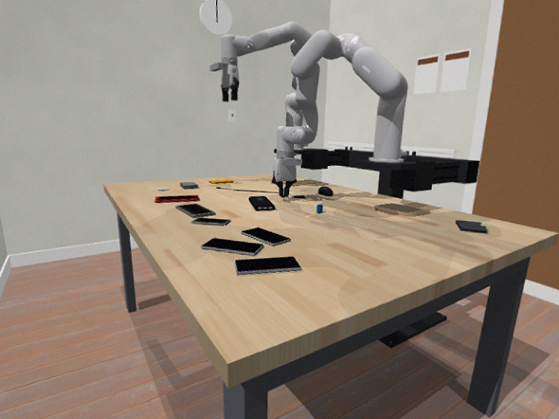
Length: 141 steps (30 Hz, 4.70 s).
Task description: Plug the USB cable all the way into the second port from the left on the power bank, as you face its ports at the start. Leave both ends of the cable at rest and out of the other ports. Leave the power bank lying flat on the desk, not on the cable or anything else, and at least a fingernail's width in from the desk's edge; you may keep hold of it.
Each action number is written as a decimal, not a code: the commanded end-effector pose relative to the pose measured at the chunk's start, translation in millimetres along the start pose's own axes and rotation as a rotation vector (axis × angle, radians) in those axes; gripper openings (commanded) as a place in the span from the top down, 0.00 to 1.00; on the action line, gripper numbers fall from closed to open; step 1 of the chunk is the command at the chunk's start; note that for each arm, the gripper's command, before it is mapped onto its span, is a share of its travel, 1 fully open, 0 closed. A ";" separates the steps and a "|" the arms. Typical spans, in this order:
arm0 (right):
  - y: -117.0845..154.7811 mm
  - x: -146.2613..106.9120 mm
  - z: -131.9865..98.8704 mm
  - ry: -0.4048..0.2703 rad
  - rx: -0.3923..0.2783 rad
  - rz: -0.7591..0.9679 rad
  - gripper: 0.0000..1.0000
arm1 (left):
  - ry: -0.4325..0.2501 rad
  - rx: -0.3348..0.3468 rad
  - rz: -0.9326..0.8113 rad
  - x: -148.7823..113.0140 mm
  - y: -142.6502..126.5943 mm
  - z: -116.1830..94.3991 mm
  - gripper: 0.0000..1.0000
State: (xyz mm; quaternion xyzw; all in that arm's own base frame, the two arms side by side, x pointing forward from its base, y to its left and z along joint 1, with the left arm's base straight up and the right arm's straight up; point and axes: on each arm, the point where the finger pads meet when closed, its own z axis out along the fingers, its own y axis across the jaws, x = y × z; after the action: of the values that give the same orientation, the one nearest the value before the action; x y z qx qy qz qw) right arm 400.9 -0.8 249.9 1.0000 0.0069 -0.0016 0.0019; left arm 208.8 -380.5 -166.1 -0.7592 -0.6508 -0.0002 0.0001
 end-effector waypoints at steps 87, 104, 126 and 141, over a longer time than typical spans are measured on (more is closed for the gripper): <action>0.0 1.2 -2.0 0.005 0.000 0.000 0.00 | 0.152 0.652 -2.573 20.3 72.9 -72.3 1.00; 0.0 1.2 -2.0 0.005 0.000 0.000 0.00 | 0.151 0.662 -2.585 19.4 74.0 -58.7 1.00; 0.0 1.2 -2.0 0.005 0.000 0.000 0.76 | 0.153 0.664 -2.590 19.3 73.9 -58.3 1.00; -48.8 -12.4 30.1 -0.076 0.167 -0.063 0.76 | 0.153 0.664 -2.590 19.3 73.9 -58.3 1.00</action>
State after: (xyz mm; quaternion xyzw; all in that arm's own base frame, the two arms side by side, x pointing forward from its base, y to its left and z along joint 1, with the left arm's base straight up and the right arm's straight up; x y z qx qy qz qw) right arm 392.0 29.5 229.7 0.9980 0.0263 -0.0275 -0.0499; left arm 283.3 -371.4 -109.2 0.4386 -0.8640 0.1127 0.2201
